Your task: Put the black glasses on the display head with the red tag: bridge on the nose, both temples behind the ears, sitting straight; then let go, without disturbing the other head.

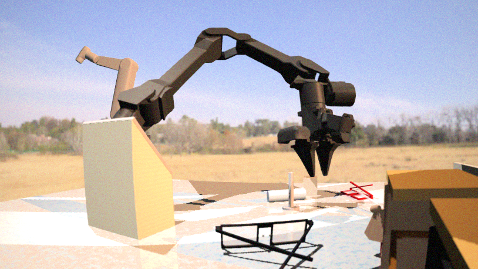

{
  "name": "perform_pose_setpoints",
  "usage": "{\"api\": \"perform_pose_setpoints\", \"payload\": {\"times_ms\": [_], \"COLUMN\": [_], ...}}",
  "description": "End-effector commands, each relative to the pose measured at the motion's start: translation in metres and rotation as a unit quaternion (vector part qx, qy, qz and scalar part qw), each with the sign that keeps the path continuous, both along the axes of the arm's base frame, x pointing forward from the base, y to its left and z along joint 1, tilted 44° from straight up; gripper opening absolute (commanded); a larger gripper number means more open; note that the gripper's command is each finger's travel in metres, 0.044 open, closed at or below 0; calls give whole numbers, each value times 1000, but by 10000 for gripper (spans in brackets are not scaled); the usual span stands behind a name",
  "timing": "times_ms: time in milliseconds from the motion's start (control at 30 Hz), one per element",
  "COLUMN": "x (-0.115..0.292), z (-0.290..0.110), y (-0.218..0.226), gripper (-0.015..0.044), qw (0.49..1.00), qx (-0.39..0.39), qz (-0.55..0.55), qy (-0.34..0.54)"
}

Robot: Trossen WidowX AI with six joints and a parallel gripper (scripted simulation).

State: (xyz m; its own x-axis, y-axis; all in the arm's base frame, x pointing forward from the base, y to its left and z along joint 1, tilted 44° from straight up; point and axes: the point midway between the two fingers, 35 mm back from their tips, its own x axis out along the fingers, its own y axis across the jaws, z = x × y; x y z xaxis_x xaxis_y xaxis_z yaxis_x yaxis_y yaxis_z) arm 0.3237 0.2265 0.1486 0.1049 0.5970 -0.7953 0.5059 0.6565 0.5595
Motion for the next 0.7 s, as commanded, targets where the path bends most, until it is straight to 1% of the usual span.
{"api": "perform_pose_setpoints", "payload": {"times_ms": [0, 333, 667], "x": [11, 5, -17], "z": [-52, -105, -150], "y": [-46, -101, -148], "gripper": [200, 200, 200], "qw": [994, 969, 926], "qx": [-19, -21, -4], "qz": [99, 218, 324], "qy": [-48, -116, -195]}}
